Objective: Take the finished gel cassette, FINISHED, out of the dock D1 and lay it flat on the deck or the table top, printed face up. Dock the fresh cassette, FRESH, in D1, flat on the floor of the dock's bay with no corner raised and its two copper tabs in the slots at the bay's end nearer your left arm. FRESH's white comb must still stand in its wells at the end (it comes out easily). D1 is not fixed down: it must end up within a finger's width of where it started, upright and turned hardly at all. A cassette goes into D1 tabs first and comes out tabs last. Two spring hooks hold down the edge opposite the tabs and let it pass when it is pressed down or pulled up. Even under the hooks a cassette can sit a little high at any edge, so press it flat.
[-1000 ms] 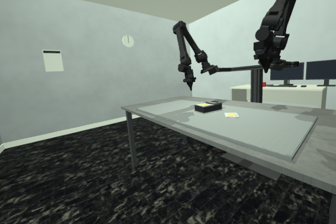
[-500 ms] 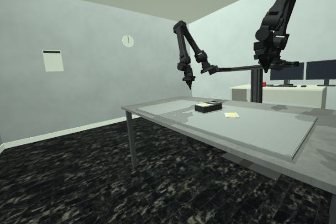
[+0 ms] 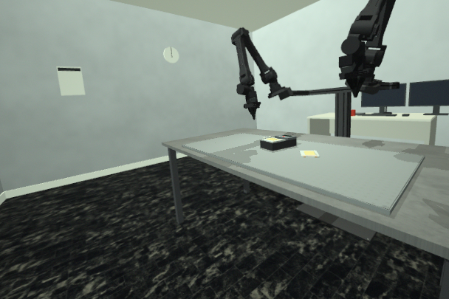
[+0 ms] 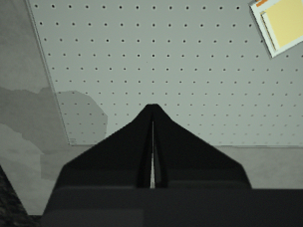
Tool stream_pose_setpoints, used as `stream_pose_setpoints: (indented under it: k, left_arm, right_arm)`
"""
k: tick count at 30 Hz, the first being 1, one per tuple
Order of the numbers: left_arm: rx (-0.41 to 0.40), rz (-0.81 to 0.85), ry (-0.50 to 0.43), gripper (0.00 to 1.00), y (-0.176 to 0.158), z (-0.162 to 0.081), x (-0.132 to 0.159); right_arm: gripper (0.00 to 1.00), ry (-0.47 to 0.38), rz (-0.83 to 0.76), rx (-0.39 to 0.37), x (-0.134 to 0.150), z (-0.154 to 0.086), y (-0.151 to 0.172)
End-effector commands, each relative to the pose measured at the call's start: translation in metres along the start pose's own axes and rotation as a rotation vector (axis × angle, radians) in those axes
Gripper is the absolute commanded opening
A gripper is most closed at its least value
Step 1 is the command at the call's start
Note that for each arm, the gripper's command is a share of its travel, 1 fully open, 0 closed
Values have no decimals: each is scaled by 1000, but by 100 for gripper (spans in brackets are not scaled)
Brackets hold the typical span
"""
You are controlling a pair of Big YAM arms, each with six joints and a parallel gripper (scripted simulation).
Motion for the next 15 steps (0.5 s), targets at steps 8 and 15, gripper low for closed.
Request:
stream_pose_setpoints:
  k: [8,15]
  left_arm:
    - [-2,12,-9,0,0,-2,-5]
    - [-2,12,-9,0,0,-2,-5]
  right_arm:
    - [0,-35,-119,-12,-8,7,0]
    - [0,-70,-346,-54,-16,28,21]
Point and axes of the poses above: on each arm, the point where the finger pads meet when closed, its own z axis out along the fingers, its own y axis across the jaws, x = y × z, the point moved 9 cm from there along -z, back along the fingers, and after that the axes turned 8 degrees about z, right-handed, at the moved point
